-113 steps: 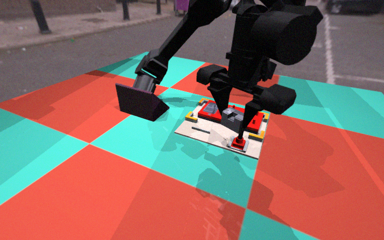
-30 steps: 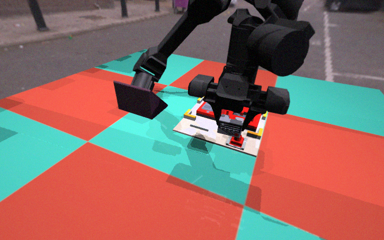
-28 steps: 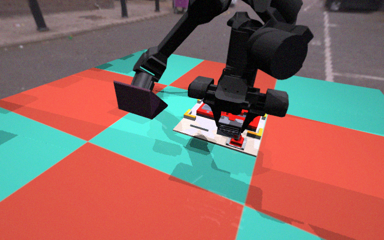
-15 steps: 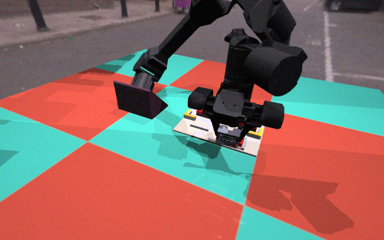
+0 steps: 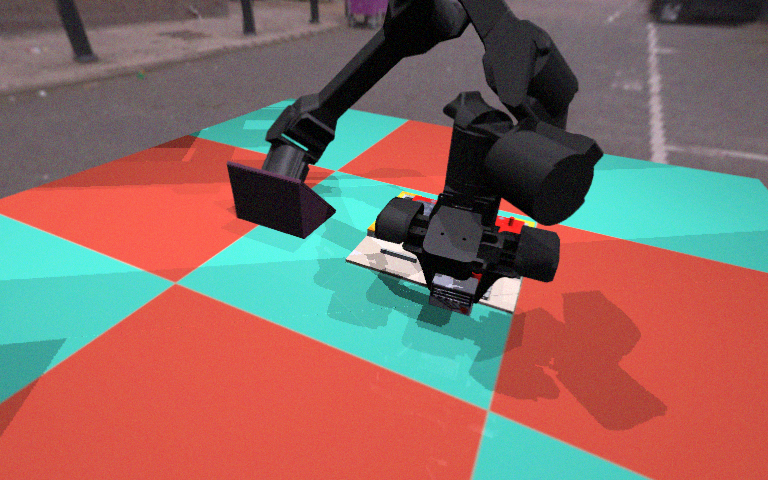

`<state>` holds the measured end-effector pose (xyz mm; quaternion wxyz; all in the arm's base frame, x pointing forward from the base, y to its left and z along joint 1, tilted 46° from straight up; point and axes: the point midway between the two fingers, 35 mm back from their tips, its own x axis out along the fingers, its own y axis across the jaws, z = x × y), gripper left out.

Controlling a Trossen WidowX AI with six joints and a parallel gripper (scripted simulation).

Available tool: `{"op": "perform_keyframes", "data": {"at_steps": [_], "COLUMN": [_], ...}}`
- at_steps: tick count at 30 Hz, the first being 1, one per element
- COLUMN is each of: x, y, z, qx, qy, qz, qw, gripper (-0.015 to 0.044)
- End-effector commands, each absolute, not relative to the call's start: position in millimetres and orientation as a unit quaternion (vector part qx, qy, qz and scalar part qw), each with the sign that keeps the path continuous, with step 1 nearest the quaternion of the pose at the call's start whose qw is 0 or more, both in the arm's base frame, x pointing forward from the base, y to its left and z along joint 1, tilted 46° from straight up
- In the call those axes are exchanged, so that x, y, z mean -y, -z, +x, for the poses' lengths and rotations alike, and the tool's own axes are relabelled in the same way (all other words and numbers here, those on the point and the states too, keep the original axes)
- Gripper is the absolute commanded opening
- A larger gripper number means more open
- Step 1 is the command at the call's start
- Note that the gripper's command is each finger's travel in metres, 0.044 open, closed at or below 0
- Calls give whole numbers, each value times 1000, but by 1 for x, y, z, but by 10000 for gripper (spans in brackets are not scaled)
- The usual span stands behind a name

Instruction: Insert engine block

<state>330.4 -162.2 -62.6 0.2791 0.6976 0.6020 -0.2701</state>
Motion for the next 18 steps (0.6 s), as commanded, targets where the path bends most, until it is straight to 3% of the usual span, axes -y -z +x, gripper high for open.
{"op": "perform_keyframes", "data": {"at_steps": [1, 18], "x": [156, 133], "y": [68, 91], "z": [332, 336], "qx": [-601, -601], "qy": [270, 270], "qz": [699, 700], "qw": [276, 276], "gripper": [0, 0]}}
